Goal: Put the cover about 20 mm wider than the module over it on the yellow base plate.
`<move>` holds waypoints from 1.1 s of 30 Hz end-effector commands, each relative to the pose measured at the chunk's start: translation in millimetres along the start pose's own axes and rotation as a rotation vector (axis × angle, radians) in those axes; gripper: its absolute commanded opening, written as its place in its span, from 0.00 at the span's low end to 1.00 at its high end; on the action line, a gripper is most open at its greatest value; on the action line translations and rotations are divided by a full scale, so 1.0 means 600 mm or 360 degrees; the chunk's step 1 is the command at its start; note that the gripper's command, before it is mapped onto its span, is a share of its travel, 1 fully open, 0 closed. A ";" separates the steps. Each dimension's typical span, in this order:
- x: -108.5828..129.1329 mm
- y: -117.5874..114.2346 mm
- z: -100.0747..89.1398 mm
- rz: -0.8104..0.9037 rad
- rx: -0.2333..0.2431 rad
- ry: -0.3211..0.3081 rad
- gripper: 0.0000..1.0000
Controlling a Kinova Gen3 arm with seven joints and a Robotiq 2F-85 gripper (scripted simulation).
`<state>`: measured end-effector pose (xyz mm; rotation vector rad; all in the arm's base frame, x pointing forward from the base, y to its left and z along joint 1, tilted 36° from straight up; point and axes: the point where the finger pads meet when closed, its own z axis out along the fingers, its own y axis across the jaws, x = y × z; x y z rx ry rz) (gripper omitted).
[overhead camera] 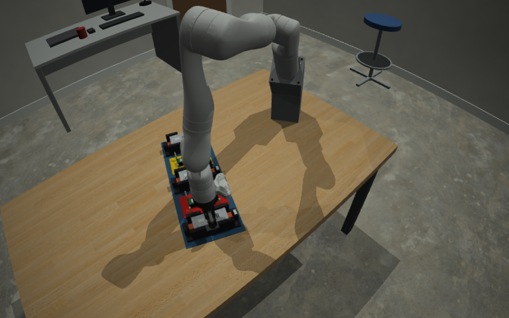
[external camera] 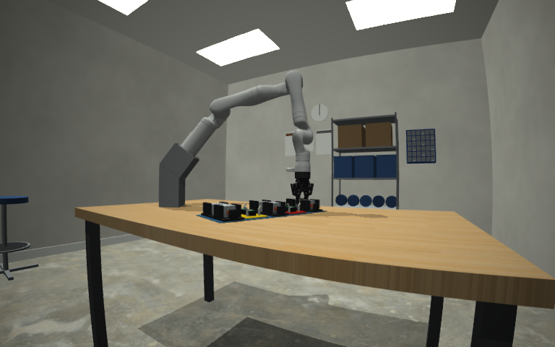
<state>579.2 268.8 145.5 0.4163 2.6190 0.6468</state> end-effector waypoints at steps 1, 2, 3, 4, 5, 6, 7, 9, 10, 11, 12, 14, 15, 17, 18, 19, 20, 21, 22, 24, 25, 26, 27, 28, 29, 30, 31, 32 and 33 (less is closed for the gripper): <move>-0.002 0.001 -0.024 0.0003 -0.0002 -0.0004 0.00; -0.002 0.001 -0.029 0.0003 -0.0002 -0.0004 0.00; -0.002 0.001 -0.034 0.0003 -0.0002 -0.0004 0.00; -0.002 0.001 -0.034 0.0003 -0.0002 -0.0004 0.00; -0.002 0.001 -0.034 0.0003 -0.0002 -0.0004 0.00; -0.002 0.001 -0.034 0.0003 -0.0002 -0.0004 0.00; -0.002 0.001 -0.034 0.0003 -0.0002 -0.0004 0.00; -0.002 0.001 -0.034 0.0003 -0.0002 -0.0004 0.00; -0.002 0.001 -0.034 0.0003 -0.0002 -0.0004 0.00; -0.003 0.001 -0.035 -0.0007 -0.0002 -0.0006 0.00; -0.003 0.001 -0.040 -0.0007 -0.0002 -0.0006 0.00; -0.003 0.001 -0.050 -0.0007 -0.0002 -0.0006 0.00; -0.003 0.001 -0.055 -0.0007 -0.0002 -0.0006 0.00; -0.003 0.001 -0.065 -0.0007 -0.0002 -0.0006 0.00; -0.003 0.001 -0.070 -0.0007 -0.0002 -0.0006 0.00; -0.003 0.001 -0.075 -0.0007 -0.0002 -0.0006 0.00; -0.003 0.001 -0.080 -0.0007 -0.0002 -0.0006 0.00; -0.003 0.001 -0.080 -0.0007 -0.0002 -0.0006 0.00; -0.003 0.001 -0.080 -0.0007 -0.0002 -0.0006 0.00; -0.003 0.001 -0.080 -0.0007 -0.0002 -0.0006 0.00; -0.003 0.001 -0.080 -0.0007 -0.0002 -0.0006 0.00; -0.003 0.001 -0.080 -0.0007 -0.0002 -0.0006 0.00; -0.003 0.001 -0.080 -0.0007 -0.0002 -0.0006 0.00; -0.008 0.000 -0.077 -0.0014 -0.0004 -0.0016 0.01; -0.008 0.000 -0.077 -0.0014 -0.0004 -0.0016 0.01; -0.008 0.000 -0.077 -0.0014 -0.0004 -0.0016 0.01; -0.008 0.000 -0.077 -0.0014 -0.0004 -0.0016 0.01; -0.008 0.000 -0.077 -0.0014 -0.0004 -0.0016 0.01; -0.008 0.000 -0.077 -0.0014 -0.0004 -0.0016 0.01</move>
